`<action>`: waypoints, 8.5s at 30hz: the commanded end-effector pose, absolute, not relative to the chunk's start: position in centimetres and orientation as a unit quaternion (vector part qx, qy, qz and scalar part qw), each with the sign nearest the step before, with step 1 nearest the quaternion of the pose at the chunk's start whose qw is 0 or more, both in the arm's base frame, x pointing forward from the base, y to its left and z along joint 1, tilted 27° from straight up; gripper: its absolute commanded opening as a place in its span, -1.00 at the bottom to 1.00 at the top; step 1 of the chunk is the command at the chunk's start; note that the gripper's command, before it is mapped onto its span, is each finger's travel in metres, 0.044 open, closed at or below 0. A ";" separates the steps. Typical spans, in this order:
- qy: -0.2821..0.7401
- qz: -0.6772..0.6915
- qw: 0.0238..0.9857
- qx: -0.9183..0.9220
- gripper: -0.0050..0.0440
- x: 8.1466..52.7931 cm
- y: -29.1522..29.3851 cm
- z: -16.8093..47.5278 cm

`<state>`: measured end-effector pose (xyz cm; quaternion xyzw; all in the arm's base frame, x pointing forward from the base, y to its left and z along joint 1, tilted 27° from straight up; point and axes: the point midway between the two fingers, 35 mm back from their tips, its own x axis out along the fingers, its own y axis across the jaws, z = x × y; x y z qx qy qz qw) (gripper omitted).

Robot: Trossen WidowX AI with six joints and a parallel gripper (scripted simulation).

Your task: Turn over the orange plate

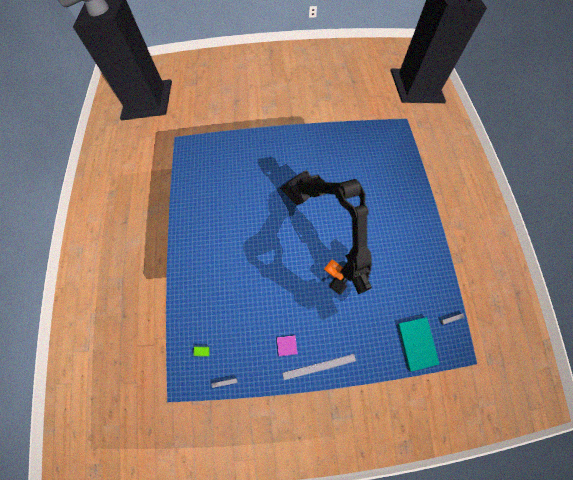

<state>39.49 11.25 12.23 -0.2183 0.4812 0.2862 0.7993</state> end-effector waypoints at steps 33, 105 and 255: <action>0.474 0.284 0.804 -0.218 0.60 39.5 11.4 12.8; 0.474 0.284 0.804 -0.218 0.40 39.5 11.4 12.8; 0.474 0.284 0.804 -0.218 0.39 39.5 11.4 12.8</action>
